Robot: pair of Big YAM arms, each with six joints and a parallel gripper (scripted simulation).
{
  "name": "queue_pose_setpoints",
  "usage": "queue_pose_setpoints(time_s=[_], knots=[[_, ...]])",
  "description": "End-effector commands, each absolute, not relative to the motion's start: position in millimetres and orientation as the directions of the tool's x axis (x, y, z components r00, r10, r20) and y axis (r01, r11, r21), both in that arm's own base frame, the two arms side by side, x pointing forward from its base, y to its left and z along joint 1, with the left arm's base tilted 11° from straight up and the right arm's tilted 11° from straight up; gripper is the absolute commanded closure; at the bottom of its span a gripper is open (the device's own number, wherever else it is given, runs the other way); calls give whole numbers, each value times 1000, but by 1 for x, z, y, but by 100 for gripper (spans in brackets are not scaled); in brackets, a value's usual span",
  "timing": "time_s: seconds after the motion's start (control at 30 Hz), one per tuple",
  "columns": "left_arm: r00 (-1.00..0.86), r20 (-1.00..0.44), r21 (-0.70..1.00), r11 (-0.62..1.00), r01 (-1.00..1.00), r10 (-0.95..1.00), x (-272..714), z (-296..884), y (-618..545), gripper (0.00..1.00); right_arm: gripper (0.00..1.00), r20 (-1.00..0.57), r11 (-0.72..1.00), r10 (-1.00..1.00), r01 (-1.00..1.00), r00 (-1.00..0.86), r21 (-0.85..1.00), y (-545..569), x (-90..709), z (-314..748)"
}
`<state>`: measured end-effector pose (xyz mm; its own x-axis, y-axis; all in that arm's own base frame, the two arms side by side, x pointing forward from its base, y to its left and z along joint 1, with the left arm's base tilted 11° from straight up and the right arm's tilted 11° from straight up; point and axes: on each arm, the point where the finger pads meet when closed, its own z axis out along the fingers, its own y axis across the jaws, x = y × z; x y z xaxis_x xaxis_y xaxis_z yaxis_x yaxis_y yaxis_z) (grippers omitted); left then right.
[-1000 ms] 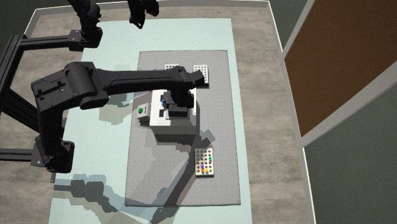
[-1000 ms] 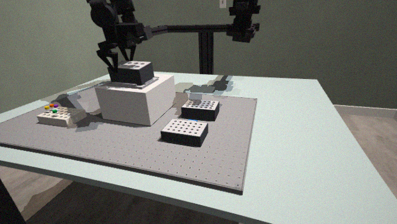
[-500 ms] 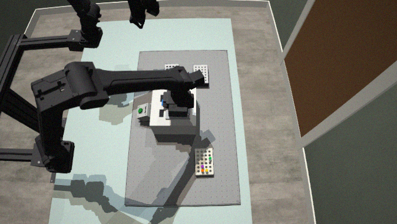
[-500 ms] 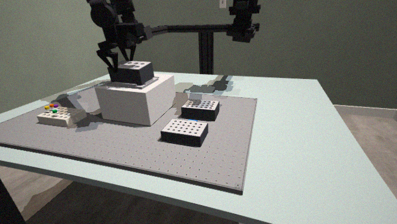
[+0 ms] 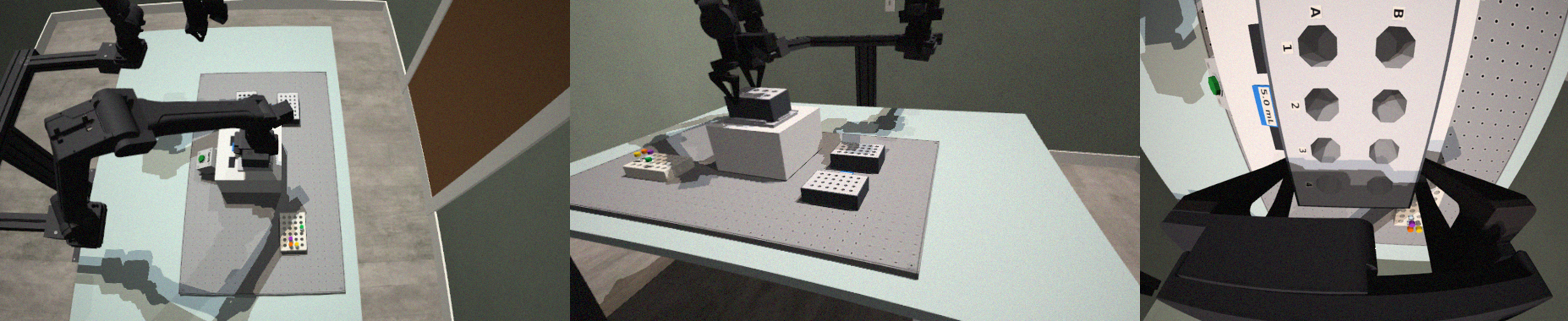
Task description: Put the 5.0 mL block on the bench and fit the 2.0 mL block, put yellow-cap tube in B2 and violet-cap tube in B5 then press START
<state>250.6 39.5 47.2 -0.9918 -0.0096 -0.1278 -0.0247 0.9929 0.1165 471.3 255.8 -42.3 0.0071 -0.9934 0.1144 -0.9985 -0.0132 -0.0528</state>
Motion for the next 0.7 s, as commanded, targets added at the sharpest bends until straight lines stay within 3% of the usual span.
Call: queue_pose_setpoints(time_s=[0.0, 0.67], knots=[[-983, -186, 118, 993, -31, -9, 270, 64, 43, 100, 100, 66, -67, -996, -991, 60, -113, 281, 479, 0], [-979, -206, 120, 992, -32, -7, 279, 71, 43, 100, 100, 65, -64, -996, -991, 57, -115, 280, 480, 1]])
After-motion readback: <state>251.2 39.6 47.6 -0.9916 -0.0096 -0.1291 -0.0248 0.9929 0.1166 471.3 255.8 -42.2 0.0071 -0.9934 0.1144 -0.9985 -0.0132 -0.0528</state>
